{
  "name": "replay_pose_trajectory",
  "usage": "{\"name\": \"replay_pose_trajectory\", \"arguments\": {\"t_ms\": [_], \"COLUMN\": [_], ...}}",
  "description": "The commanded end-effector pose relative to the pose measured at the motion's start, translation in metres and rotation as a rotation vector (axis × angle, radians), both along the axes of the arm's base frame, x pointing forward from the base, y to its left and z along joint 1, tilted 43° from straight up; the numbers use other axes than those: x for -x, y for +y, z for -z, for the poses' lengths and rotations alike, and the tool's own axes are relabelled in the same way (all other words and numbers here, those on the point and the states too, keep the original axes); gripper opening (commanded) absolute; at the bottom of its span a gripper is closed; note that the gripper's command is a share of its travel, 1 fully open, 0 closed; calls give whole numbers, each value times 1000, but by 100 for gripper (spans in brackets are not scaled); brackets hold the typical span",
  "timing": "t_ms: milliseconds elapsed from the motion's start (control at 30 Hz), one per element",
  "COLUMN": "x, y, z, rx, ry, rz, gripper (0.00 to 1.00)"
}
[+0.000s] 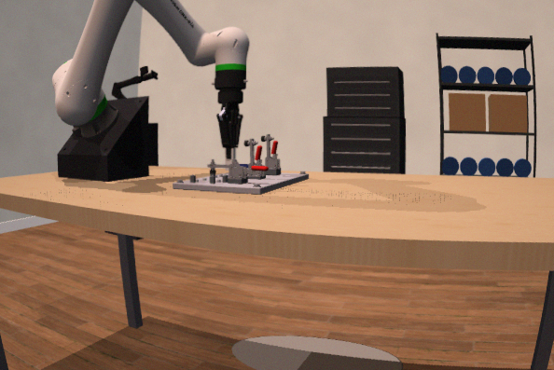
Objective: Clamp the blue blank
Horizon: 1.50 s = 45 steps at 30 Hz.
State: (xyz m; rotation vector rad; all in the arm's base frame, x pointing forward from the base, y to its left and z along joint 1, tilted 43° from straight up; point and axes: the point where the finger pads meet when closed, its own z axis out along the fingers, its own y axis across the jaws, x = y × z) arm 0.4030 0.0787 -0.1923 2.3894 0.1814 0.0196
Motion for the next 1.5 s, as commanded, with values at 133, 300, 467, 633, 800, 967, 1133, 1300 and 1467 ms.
{"name": "replay_pose_trajectory", "arguments": {"t_ms": [133,300,467,633,800,967,1133,1300,1467], "x": [0,-2,-4,-4,-4,-8,-8,-8,-9], "y": [0,1,1,1,1,1,1,1,1], "z": [0,0,0,0,0,0,0,0,0], "rx": [0,0,0,0,0,0,0,0,0], "ry": [0,0,0,0,0,0,0,0,0], "rz": [0,0,0,0,0,0,0,0,0], "gripper": [0,0,0,0,0,0,0,0,0]}}
